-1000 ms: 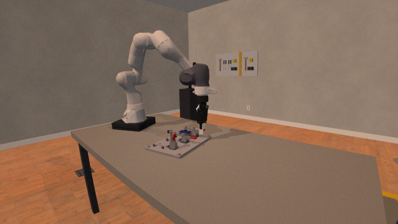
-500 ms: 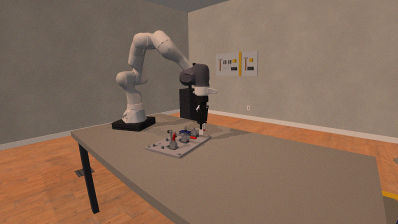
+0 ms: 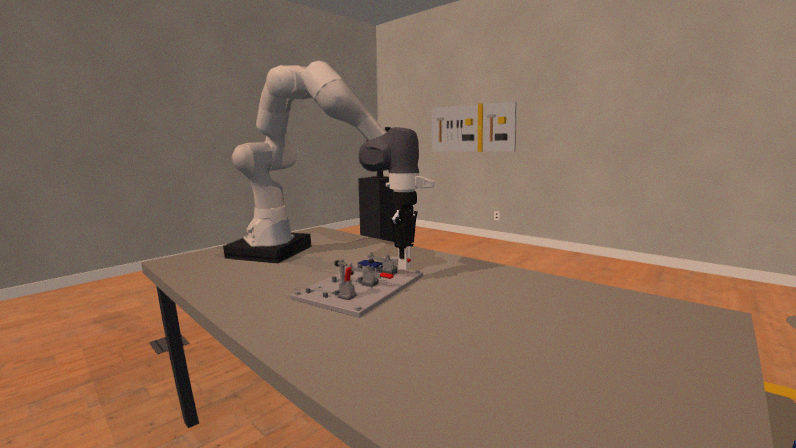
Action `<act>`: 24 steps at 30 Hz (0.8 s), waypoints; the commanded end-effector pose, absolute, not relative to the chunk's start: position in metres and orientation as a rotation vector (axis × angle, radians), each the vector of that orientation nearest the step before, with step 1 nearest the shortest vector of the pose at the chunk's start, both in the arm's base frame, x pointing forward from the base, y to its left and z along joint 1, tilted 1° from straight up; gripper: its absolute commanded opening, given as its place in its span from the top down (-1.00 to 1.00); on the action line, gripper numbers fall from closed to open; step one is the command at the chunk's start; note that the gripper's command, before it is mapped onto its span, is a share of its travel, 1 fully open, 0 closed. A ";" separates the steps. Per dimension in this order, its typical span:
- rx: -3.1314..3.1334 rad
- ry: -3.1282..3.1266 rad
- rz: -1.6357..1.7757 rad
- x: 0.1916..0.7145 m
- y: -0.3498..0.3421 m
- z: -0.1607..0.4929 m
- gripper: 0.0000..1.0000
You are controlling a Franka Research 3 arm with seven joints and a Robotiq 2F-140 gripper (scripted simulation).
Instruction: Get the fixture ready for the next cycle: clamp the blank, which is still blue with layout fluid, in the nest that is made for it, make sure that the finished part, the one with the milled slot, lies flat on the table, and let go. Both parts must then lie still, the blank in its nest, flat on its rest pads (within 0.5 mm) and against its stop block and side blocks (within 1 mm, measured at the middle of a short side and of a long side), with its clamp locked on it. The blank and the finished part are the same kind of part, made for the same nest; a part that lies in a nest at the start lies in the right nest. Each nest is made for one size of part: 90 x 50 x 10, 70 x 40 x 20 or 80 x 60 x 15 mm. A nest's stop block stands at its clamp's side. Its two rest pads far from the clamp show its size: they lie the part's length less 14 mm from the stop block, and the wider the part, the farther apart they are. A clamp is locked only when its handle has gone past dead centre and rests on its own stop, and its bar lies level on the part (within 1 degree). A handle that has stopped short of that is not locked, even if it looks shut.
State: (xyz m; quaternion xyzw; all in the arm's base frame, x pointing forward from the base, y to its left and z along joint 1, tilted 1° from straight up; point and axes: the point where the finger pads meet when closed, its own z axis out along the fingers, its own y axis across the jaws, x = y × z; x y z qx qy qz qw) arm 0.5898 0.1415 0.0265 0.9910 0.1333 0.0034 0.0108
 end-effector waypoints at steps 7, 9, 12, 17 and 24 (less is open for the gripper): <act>3.091 0.414 0.014 0.592 0.142 0.021 1.00; 3.091 0.414 0.014 0.592 0.142 0.019 1.00; 3.091 0.414 0.014 0.593 0.142 0.017 1.00; 3.091 0.414 0.014 0.594 0.142 0.016 1.00; 3.091 0.414 0.014 0.594 0.142 0.016 1.00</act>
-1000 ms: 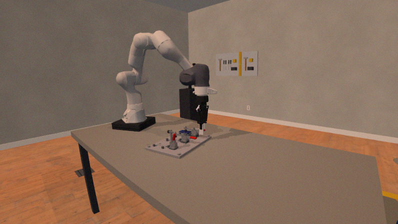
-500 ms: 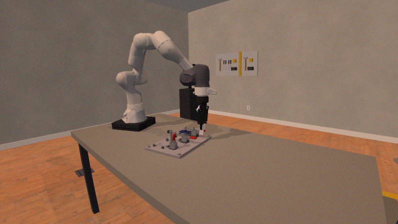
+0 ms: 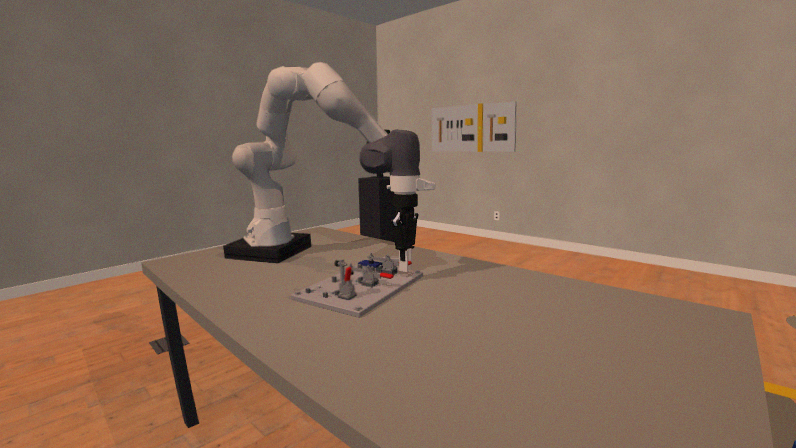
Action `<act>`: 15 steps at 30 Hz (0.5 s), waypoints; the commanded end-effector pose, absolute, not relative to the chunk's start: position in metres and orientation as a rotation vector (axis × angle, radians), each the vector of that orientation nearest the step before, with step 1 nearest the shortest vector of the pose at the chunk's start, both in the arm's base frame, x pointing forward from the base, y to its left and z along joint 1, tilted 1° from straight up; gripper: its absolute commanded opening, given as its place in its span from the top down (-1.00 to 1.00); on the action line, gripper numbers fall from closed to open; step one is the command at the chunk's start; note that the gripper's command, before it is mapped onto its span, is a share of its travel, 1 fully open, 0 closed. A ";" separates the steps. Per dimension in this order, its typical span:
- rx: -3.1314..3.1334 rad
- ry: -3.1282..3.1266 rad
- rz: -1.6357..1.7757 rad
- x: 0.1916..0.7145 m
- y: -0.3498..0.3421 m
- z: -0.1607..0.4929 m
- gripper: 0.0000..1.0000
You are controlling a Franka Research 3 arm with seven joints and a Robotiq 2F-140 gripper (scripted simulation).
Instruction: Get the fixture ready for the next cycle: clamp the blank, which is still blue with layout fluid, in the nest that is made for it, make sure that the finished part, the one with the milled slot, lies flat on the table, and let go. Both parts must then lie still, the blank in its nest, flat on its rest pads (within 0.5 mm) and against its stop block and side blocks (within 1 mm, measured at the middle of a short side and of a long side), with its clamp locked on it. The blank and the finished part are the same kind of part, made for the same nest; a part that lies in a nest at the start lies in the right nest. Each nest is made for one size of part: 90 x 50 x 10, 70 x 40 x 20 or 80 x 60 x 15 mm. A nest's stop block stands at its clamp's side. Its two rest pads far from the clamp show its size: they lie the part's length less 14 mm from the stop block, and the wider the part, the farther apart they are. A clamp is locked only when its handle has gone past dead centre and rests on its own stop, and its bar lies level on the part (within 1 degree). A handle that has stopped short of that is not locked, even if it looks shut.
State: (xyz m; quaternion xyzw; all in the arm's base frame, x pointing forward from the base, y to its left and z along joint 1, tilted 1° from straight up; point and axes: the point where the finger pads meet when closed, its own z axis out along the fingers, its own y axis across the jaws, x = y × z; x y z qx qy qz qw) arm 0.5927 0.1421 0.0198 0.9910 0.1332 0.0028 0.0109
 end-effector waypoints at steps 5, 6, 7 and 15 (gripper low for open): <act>3.091 0.414 0.014 0.594 0.142 0.016 0.44; 3.091 0.414 0.014 0.594 0.142 0.016 0.44; 3.091 0.414 0.014 0.594 0.142 0.016 0.44; 3.091 0.414 0.014 0.594 0.142 0.016 0.44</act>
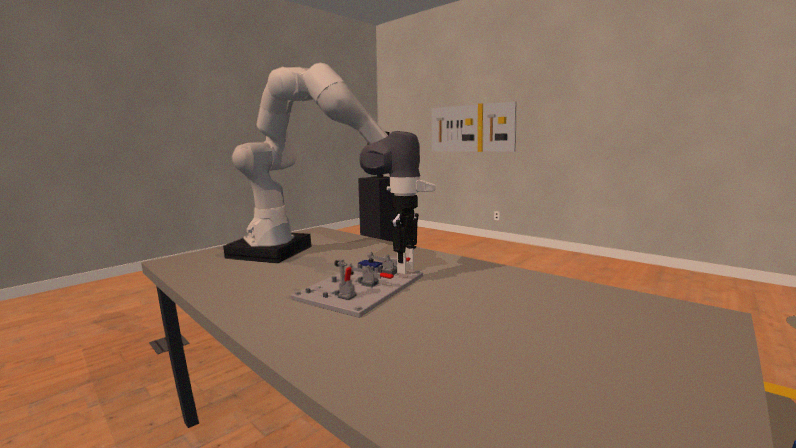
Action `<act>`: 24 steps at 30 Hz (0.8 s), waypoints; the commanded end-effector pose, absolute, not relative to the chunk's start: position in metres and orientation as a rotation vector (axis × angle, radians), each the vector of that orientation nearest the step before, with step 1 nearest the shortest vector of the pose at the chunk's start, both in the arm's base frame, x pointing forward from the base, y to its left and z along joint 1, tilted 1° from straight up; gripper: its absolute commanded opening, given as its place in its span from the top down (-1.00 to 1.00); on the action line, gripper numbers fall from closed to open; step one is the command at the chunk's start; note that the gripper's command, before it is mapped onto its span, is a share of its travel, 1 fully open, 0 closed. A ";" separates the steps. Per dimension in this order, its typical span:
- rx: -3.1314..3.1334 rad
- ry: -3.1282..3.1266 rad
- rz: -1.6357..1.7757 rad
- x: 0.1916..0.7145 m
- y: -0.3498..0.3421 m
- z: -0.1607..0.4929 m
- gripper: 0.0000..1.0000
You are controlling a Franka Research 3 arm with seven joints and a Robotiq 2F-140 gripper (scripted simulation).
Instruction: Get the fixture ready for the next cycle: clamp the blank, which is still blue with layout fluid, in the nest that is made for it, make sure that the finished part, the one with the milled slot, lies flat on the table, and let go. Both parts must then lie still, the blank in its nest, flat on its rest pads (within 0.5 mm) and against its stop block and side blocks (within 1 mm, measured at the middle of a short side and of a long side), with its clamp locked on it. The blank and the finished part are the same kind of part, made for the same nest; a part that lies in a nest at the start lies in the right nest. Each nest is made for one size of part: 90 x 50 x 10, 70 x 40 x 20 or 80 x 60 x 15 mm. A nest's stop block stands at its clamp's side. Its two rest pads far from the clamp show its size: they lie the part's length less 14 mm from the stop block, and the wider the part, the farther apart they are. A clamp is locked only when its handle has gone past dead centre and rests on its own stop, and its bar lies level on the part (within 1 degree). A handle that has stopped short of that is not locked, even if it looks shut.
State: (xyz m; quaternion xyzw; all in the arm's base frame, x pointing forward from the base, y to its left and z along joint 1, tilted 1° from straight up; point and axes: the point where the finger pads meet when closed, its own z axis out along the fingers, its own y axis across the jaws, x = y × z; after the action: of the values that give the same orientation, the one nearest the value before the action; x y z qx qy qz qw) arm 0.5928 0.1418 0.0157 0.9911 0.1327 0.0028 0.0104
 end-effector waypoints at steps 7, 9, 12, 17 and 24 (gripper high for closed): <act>3.091 0.414 0.014 0.594 0.142 0.016 0.44; 3.091 0.414 0.014 0.594 0.142 0.016 0.44; 3.091 0.414 0.014 0.594 0.142 0.016 0.44; 3.091 0.414 0.014 0.594 0.142 0.016 0.44; 3.091 0.414 0.014 0.594 0.142 0.035 0.44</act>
State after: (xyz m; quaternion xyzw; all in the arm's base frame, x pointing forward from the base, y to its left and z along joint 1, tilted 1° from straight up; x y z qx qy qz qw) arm 0.5939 0.1415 0.0240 0.9911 0.1328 0.0049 0.0117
